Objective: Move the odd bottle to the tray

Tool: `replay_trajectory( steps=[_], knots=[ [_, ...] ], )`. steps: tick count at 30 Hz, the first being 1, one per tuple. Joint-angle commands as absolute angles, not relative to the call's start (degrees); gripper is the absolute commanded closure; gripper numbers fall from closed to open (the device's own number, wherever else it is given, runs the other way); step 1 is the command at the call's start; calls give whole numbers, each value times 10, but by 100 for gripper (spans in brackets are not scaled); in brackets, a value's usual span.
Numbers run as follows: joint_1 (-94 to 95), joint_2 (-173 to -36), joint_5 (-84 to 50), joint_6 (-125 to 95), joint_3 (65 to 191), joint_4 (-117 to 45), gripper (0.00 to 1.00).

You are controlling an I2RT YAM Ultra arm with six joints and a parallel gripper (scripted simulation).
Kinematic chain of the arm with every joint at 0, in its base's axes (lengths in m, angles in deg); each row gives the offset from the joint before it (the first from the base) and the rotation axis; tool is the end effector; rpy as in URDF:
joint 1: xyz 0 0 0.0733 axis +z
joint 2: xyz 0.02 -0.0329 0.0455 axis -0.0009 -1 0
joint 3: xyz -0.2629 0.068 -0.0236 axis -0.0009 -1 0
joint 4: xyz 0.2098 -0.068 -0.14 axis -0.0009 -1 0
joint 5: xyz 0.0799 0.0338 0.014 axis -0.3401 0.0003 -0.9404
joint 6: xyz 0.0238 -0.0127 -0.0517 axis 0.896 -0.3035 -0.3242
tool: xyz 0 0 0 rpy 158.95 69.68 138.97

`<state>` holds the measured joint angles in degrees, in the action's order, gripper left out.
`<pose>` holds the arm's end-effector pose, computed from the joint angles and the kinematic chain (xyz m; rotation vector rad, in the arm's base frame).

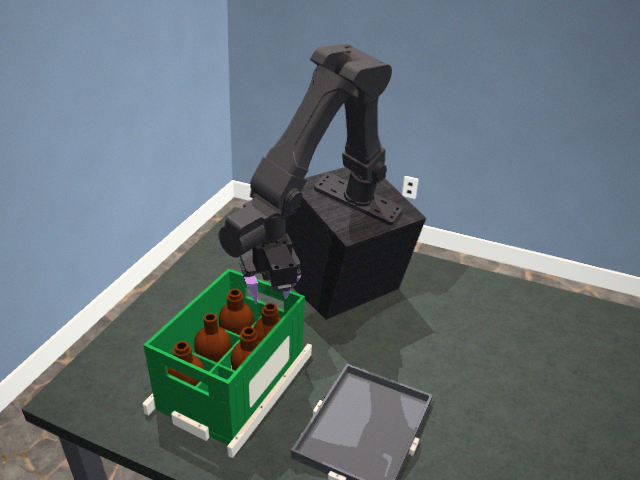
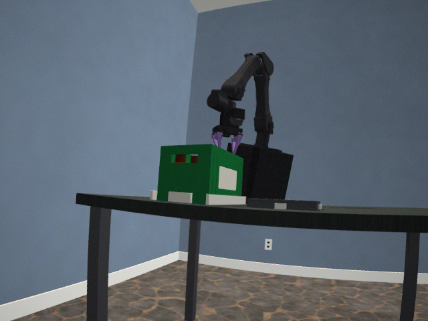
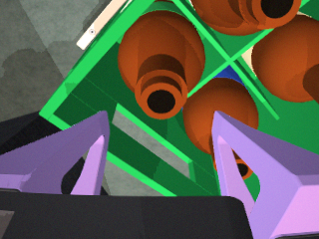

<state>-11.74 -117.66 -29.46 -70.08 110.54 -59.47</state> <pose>0.3140 -0.0558 0.0865 -1.1318 2.7440 0.2040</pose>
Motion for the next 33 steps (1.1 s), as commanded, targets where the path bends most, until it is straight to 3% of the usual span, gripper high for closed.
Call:
replay_trajectory(
  steps=[1, 33],
  knots=[
    [-116, -1174, -296, -697, 1096, -584, 39],
    [-114, -1176, -296, -693, 1090, -568, 39]
  ],
)
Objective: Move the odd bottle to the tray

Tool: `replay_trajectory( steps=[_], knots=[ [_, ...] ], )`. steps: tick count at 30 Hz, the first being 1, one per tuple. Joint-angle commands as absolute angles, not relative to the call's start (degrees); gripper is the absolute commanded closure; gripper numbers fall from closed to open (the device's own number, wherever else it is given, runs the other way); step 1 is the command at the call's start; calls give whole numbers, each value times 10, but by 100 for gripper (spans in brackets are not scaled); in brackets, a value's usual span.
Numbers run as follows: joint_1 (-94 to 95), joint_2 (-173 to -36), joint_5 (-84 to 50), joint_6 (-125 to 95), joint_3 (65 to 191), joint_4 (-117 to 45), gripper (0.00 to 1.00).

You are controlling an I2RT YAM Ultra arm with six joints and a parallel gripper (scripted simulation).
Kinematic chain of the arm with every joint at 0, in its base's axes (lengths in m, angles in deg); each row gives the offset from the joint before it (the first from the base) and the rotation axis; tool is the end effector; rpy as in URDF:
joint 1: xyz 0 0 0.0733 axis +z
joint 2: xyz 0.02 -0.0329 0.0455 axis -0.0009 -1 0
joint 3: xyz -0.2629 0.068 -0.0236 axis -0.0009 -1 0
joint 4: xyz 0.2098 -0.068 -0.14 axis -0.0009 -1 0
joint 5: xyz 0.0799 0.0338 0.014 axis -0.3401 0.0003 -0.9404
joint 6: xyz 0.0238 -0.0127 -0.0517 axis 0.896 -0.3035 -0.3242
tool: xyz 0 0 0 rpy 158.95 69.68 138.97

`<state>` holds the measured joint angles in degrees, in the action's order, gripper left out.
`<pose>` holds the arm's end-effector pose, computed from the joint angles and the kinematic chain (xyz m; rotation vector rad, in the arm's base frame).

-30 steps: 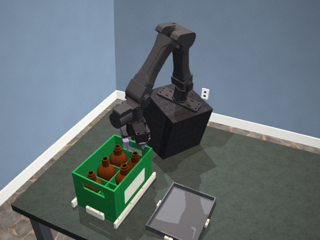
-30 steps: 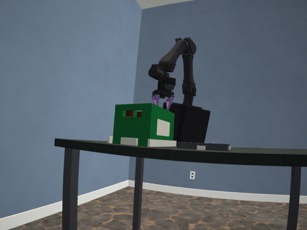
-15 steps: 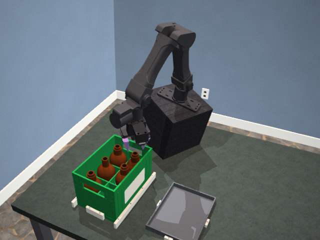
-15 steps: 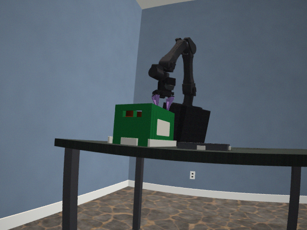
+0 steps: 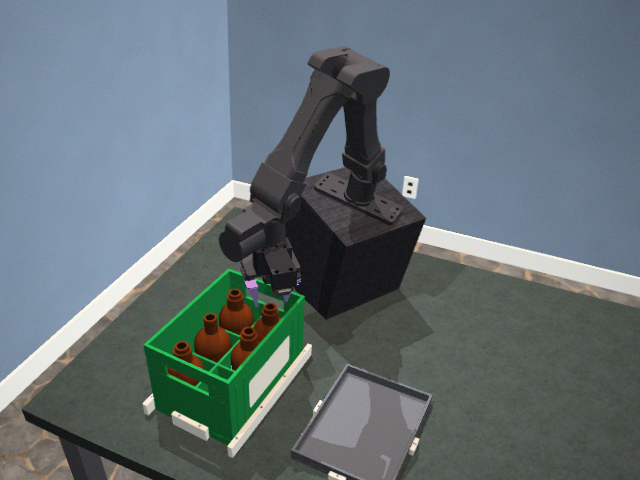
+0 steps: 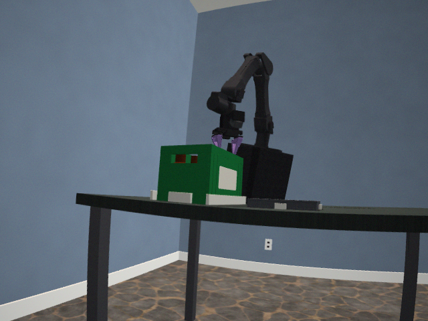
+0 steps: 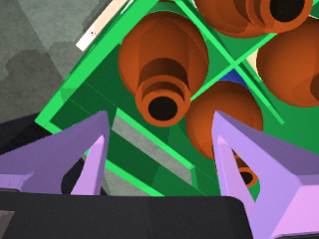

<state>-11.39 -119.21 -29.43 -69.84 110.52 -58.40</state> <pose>0.3153 -0.0541 0.0785 -1.1361 2.7505 0.2124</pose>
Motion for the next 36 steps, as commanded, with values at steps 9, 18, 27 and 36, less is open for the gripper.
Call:
replay_trajectory(
  steps=[9, 18, 27, 36],
  knots=[
    [-109, -1211, -295, -690, 1085, -547, 39],
    [-107, -1212, -295, -686, 1087, -528, 39],
    [-102, -1232, -295, -683, 1080, -510, 39],
    [-102, -1236, -295, -682, 1079, -502, 39]
  ],
)
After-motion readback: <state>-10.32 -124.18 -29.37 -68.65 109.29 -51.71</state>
